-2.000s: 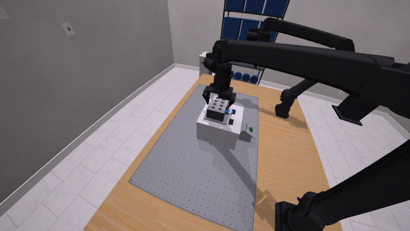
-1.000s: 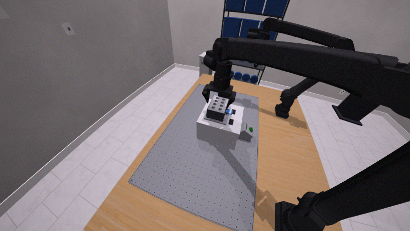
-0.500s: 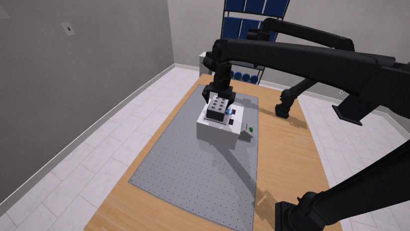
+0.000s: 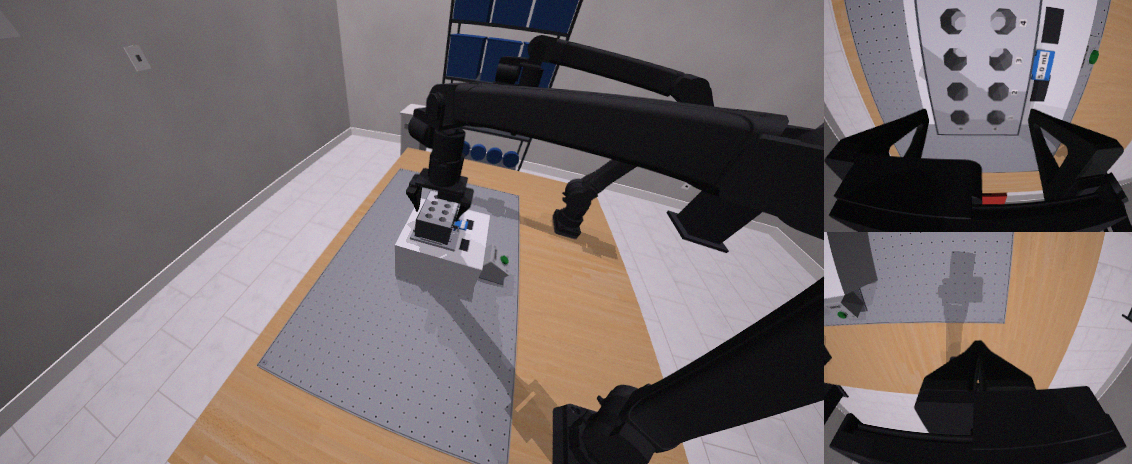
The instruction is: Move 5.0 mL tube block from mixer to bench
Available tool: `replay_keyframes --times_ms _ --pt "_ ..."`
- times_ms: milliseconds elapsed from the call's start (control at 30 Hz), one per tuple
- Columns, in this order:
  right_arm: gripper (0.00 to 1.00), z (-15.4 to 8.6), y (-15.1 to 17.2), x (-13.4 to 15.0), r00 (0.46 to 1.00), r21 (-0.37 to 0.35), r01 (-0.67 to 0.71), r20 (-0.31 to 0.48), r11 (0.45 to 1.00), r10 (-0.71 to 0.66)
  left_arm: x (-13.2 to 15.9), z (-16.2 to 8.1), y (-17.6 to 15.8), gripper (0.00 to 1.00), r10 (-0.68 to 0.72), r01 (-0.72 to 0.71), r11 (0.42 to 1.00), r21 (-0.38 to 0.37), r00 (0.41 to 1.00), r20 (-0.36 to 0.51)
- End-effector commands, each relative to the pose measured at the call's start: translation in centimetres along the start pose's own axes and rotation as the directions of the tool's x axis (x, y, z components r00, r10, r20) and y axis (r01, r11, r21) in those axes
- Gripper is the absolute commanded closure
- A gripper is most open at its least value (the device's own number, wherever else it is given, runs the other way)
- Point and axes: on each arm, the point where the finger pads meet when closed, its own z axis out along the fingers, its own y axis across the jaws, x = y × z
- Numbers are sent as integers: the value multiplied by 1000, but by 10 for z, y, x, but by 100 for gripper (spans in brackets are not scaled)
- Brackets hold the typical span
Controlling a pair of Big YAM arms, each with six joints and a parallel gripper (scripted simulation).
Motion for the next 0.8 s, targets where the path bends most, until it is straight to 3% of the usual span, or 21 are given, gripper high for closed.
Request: replay_keyframes --times_ms 0,767 --pt "100 -23 -2 -16 998 8 6 63 1000 -6 -1 4 9 0 0 0 1000 -7 1000 8" --pt "100 -27 -2 -12 997 9 4 75 1000 -4 1 21 7 0 0 0 1000 10 1000 -5"
